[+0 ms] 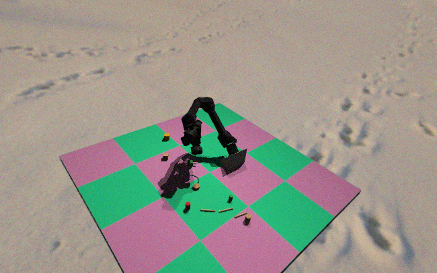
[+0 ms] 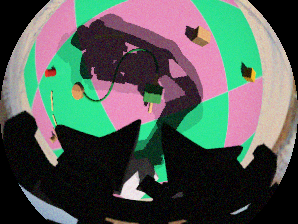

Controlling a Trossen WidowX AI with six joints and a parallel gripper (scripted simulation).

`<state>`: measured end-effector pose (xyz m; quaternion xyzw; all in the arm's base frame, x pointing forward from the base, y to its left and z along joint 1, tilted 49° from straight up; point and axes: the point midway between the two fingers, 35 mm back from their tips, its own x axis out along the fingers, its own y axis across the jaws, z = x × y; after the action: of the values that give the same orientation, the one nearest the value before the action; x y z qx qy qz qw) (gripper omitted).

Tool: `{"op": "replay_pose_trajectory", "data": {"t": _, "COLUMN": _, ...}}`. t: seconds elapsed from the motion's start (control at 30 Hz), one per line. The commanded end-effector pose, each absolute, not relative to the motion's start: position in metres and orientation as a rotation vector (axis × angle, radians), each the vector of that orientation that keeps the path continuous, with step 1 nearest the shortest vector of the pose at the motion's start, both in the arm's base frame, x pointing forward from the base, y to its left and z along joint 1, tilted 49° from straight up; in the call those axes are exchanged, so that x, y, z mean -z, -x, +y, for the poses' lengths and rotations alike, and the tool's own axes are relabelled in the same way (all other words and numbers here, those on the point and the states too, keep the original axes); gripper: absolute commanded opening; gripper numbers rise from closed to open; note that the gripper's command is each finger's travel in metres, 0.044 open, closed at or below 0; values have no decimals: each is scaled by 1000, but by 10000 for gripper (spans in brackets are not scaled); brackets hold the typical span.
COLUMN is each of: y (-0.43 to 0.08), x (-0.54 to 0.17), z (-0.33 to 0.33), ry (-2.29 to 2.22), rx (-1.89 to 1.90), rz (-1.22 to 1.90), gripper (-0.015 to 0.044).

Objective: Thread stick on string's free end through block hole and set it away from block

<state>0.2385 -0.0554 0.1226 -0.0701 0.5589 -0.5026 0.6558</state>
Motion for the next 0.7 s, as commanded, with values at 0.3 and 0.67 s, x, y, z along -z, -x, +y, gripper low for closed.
{"op": "replay_pose_trajectory", "data": {"t": 0.3, "y": -237, "x": -113, "z": -63, "ry": 135, "rx": 1151, "rz": 1259, "gripper": 121}}
{"op": "replay_pose_trajectory", "data": {"t": 0.67, "y": -236, "x": -101, "z": -77, "ry": 133, "rx": 1149, "rz": 1259, "gripper": 121}}
